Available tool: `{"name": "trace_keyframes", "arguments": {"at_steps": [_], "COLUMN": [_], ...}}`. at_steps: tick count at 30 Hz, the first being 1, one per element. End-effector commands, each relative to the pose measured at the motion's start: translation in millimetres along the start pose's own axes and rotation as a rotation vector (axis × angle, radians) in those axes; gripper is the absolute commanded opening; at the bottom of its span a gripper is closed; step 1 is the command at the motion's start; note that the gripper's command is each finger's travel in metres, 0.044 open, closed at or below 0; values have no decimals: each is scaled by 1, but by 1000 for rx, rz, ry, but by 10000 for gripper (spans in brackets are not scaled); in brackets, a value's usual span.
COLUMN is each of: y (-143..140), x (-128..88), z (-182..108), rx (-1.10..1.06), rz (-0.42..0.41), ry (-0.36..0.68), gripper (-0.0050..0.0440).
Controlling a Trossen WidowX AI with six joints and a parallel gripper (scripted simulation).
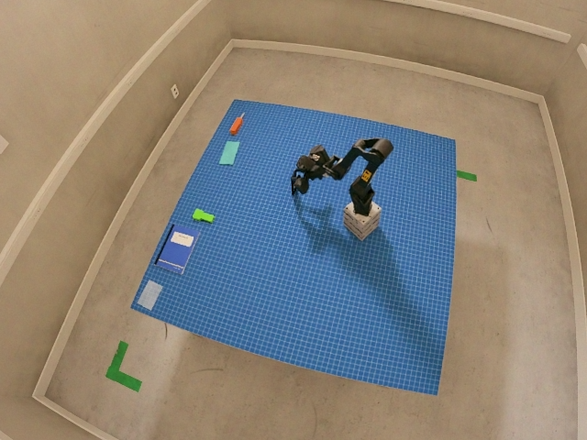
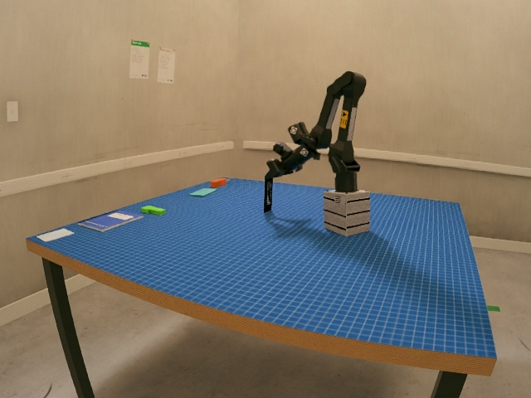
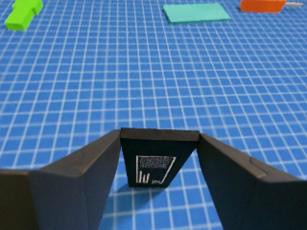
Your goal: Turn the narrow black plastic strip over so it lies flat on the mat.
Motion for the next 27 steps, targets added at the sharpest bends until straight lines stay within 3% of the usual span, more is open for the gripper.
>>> {"name": "trace_keyframes", "arguments": {"at_steps": [1, 10, 14, 17, 27], "y": [0, -2, -1, 0, 0], "x": [-9, -10, -12, -20, -21], "z": [-4, 2, 7, -5, -7], "rx": [1, -4, -8, 1, 5], "rz": [-4, -11, -10, -10, -6], "ry": [29, 23, 84, 114, 118], "gripper": [224, 224, 224, 224, 224]}}
Point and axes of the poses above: the point midway between the two fingers, 35 mm back from their tips, its own x axis out along the fingers, its own y axis across the jaws, z = x × y, the point moved 10 cm from there along -x, back along the fingers, and after that the axes turned 2 degrees about x, right-handed, at the moved point
